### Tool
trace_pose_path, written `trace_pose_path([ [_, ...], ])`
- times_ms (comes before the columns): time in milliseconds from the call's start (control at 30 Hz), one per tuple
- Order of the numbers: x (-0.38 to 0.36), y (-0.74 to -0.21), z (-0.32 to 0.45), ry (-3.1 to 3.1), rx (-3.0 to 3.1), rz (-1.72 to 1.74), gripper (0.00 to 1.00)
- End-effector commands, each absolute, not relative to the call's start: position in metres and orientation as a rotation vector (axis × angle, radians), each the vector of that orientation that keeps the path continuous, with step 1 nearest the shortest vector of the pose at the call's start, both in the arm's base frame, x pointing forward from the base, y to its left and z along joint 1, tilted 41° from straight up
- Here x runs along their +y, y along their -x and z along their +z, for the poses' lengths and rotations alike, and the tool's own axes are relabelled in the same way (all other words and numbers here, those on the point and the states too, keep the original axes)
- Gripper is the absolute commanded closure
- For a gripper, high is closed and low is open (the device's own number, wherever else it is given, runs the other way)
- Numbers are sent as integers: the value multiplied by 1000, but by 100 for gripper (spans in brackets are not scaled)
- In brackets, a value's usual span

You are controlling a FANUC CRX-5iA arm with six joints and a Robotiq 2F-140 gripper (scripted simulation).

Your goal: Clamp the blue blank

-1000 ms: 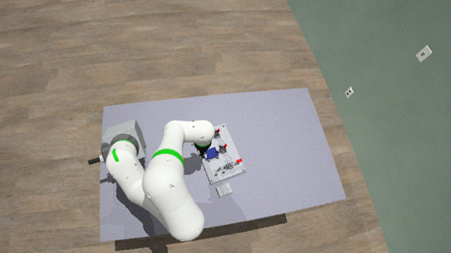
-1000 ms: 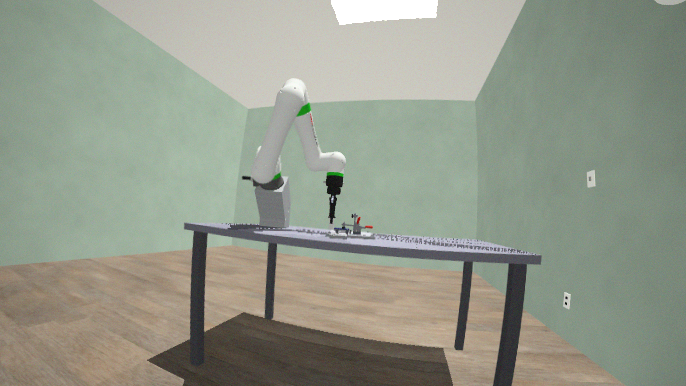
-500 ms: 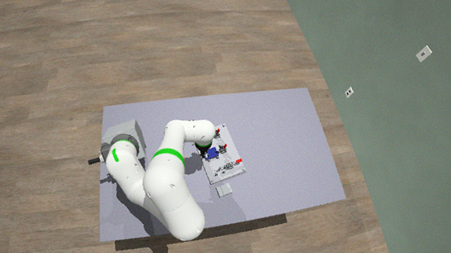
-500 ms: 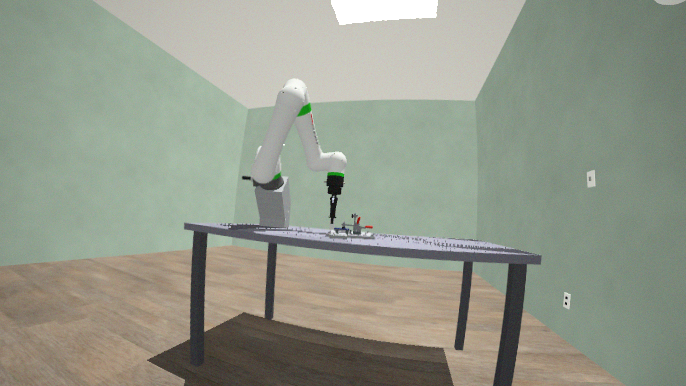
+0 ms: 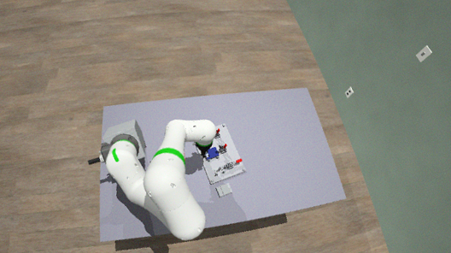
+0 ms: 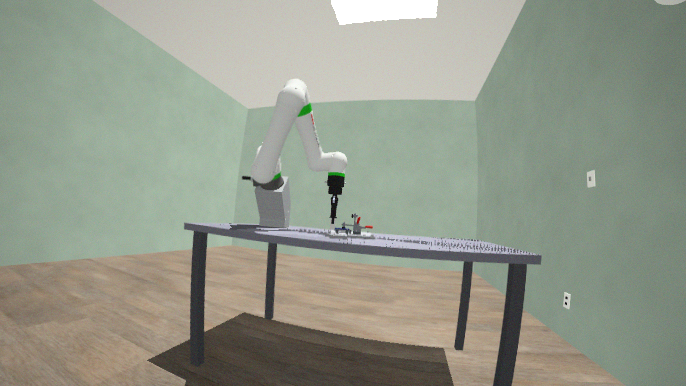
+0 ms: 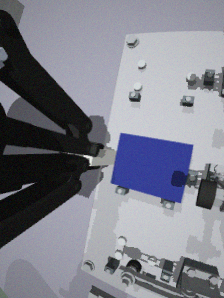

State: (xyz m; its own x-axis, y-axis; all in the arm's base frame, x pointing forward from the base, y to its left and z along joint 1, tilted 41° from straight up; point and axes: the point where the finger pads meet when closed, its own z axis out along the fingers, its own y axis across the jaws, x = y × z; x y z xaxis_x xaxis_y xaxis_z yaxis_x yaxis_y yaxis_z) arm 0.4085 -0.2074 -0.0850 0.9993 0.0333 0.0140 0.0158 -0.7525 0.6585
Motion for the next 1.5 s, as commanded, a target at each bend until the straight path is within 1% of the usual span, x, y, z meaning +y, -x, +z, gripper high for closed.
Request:
trace_pose_path([
  [0, -207, -409, -85, -2423, 34, 33, 100],
  [767, -207, -409, -85, -2423, 34, 33, 100],
  [1100, -208, -391, -85, -2423, 34, 33, 100],
  [1467, -200, -389, -76, -2423, 34, 33, 100],
])
